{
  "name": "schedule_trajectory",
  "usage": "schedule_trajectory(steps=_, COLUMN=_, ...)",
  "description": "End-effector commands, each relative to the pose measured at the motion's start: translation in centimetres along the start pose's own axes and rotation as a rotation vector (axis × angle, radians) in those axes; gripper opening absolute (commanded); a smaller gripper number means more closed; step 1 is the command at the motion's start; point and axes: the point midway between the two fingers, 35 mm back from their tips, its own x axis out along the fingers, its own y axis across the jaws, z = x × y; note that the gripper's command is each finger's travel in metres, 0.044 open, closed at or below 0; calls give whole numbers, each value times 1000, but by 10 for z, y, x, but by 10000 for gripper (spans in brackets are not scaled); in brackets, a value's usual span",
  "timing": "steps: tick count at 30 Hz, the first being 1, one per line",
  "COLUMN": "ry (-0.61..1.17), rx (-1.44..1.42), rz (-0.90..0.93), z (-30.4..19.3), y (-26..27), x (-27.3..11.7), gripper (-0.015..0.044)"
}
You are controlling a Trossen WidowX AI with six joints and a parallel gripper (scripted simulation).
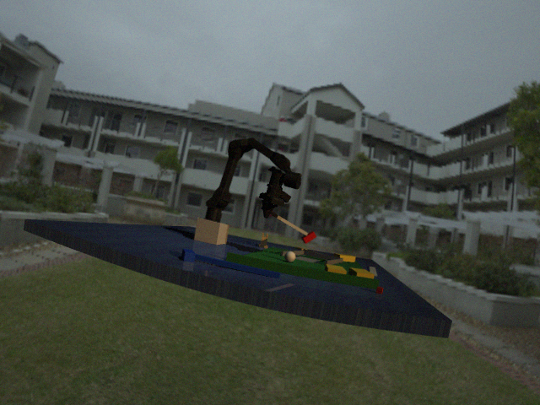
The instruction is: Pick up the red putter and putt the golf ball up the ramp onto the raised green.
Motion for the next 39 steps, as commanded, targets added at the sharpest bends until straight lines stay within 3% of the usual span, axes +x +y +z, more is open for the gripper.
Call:
schedule_trajectory(steps=1, ry=11, rx=130, rz=-5, z=-12, y=-14, x=-9, gripper=0)
schedule_trajectory(steps=21, ry=120, rx=831, rz=11, z=-101, y=-63, x=-40, gripper=0)
schedule_trajectory(steps=28, ry=124, rx=854, rz=12, z=-104, y=-65, x=-37, gripper=0)
schedule_trajectory(steps=39, ry=124, rx=854, rz=12, z=-101, y=-69, x=-1, gripper=0)
